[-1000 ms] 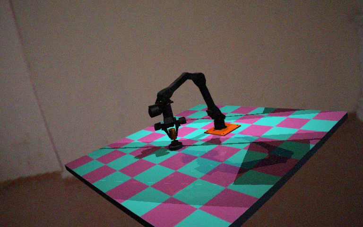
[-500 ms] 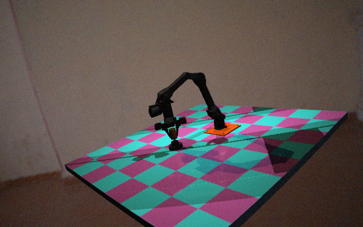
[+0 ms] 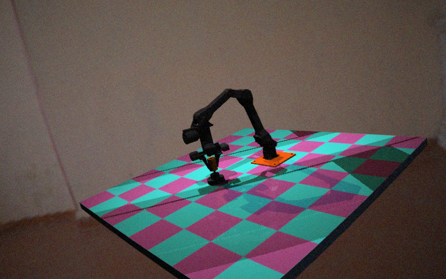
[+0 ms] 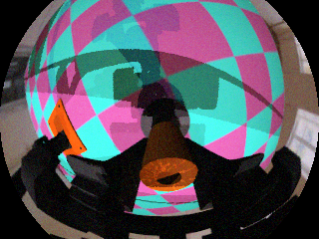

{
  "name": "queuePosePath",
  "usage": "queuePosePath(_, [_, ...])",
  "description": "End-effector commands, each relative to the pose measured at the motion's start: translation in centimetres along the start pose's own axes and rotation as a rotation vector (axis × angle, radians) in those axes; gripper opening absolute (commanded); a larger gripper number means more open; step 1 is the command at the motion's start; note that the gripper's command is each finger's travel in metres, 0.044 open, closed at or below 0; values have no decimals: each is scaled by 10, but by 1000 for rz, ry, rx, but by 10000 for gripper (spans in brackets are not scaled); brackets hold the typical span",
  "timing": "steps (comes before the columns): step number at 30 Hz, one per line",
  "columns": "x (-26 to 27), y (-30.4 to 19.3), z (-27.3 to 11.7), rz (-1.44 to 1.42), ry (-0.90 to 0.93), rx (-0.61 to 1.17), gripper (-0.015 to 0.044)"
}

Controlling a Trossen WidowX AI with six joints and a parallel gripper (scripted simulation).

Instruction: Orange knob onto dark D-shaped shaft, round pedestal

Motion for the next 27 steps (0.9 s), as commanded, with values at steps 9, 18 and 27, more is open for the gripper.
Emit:
queuePosePath(9, [1,0,2,-21,-3,0,0])
queuePosePath(18, [0,0,0,-21,-3,0,0])
queuePosePath(27, [-2,0,-3,-189,-3,0,0])
Point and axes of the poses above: the point midway between the two fingers, 35 mm back from their tips, its own z axis out along the fingers, its own x axis across the jaws, y = z × x, the point moved 9 cm from there along -z, back along the fingers, and after that the axes turned 15 degrees about -z, right-handed, at the moved point
